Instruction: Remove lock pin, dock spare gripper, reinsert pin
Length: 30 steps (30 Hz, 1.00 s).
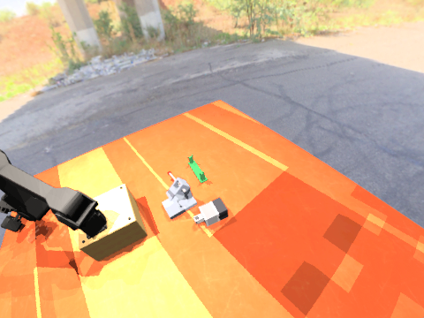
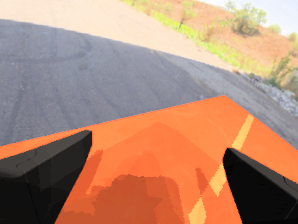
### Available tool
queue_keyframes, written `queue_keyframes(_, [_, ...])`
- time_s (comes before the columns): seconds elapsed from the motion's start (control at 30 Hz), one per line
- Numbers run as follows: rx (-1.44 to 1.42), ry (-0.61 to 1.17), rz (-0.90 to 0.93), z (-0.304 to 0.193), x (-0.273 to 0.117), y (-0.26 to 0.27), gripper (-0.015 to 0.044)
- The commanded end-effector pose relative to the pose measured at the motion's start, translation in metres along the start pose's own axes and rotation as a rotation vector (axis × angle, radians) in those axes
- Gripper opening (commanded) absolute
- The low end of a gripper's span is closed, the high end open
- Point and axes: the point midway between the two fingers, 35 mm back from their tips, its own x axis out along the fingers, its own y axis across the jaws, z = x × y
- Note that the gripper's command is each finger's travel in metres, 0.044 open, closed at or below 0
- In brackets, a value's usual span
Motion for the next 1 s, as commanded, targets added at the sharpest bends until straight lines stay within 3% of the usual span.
queue_keyframes(0.0, [0.001,0.003,-0.006,0.000,0.000,-0.003,0.0374])
queue_keyframes(0.1, [0.012,0.047,-0.089,-0.005,0.001,-0.046,0.0300])
queue_keyframes(0.53, [-0.040,0.357,-0.358,-0.046,-0.038,-0.225,0.0300])
queue_keyframes(0.97, [-0.038,0.696,-0.498,-0.086,-0.144,-0.356,0.0300])
